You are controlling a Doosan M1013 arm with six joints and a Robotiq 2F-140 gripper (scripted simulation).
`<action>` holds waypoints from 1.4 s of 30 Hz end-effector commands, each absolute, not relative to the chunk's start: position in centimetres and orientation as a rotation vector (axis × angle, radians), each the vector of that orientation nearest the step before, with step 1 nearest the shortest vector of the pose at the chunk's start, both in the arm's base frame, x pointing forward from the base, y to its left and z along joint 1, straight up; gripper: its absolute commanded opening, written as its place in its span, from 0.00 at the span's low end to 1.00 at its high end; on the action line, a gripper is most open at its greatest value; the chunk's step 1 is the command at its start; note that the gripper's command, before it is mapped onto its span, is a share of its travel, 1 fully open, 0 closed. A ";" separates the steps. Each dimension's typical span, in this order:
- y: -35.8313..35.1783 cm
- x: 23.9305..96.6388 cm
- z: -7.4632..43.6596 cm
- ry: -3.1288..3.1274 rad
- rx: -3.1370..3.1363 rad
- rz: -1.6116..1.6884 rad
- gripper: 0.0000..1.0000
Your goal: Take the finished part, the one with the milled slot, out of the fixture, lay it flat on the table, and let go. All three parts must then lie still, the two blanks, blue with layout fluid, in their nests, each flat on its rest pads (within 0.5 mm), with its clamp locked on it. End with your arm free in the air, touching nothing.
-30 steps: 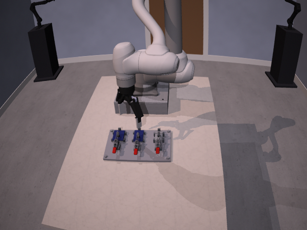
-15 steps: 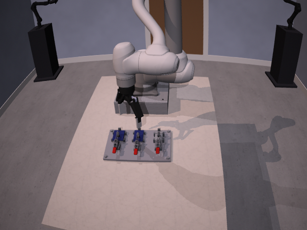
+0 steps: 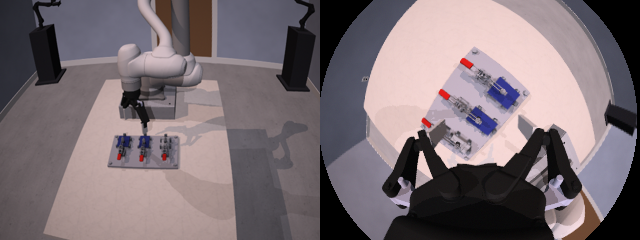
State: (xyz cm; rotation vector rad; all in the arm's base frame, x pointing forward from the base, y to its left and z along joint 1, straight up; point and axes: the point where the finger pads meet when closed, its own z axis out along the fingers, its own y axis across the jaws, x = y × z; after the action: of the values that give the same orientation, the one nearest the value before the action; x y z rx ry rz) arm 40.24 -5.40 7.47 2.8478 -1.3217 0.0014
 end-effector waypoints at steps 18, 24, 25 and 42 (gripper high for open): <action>-1.0 40.6 9.0 -0.953 2.991 0.001 1.00; 2.7 40.6 10.3 -0.629 3.076 0.000 1.00; 3.3 40.5 10.5 -0.574 3.086 0.000 1.00; 8.7 39.6 12.5 -0.078 3.138 -0.001 1.00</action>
State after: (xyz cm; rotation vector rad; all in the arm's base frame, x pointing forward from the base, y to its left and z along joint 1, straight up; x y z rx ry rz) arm 39.61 8.68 12.50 3.1375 -0.0817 -0.0010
